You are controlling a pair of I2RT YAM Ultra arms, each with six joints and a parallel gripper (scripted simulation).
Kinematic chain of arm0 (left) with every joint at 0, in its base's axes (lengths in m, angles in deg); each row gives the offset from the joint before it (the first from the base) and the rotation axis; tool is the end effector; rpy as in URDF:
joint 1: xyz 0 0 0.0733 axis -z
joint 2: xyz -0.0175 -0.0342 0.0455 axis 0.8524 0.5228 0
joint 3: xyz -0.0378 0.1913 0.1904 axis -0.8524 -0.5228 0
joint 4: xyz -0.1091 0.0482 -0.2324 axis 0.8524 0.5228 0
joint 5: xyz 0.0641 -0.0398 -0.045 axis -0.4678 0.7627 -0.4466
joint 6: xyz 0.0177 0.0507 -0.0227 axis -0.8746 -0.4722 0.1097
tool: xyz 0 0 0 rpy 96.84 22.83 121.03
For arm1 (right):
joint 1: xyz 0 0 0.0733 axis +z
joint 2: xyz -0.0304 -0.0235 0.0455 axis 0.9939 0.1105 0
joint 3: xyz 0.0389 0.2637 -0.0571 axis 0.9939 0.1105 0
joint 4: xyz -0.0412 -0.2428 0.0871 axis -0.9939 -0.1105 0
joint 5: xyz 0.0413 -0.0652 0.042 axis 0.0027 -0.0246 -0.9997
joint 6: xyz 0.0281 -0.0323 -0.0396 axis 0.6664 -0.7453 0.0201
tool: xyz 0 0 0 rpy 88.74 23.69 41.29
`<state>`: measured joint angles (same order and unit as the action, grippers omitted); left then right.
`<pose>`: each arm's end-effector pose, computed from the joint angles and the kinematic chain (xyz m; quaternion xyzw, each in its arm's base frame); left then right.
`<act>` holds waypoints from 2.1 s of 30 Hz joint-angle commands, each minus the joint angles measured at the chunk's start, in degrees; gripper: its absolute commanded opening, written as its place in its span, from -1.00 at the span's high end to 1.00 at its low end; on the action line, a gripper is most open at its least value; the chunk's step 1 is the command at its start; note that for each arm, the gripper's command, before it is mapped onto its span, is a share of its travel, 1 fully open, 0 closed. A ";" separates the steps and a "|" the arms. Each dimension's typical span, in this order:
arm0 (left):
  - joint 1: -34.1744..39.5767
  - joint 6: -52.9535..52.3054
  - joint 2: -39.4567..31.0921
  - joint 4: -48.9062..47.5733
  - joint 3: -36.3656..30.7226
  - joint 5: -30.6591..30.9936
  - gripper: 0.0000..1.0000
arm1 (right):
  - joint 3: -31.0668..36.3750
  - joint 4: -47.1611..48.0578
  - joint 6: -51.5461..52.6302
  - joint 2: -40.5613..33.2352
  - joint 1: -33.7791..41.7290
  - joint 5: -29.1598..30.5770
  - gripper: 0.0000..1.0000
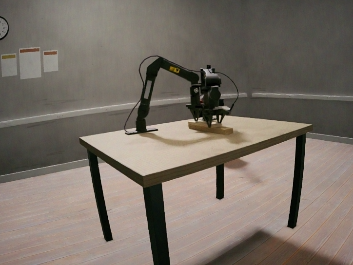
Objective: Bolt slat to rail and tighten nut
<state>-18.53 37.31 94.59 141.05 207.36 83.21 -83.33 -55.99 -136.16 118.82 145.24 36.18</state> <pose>0.3631 -0.3030 0.1730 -0.0554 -0.9983 -0.0074 0.0136 0.1600 0.2969 0.1933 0.9086 -0.4177 0.0063 0.0010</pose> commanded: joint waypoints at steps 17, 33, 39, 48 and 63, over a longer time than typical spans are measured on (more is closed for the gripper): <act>-0.01 -0.01 -0.55 -0.03 0.26 -0.02 -0.45 | -0.24 0.08 37.36 -0.36 -0.33 -0.62 0.75; -0.01 -0.01 -0.55 -0.03 0.26 -0.02 -0.45 | -0.22 0.11 69.23 -0.36 -0.42 -0.77 0.75; -0.01 -0.01 -0.55 -0.03 0.26 -0.02 -0.45 | -0.20 0.12 82.81 -0.36 -0.47 -0.87 0.75; -0.01 -0.01 -0.55 -0.03 0.26 -0.02 -0.45 | -0.18 0.14 98.92 -0.36 -0.47 -0.88 0.75; -0.01 -0.01 -0.55 -0.03 0.26 -0.02 -0.45 | -0.15 0.17 128.65 -0.37 -0.52 -0.96 0.75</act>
<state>-18.53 37.29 94.59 141.05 207.36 83.21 -83.33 -56.19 -16.56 118.84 145.24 35.28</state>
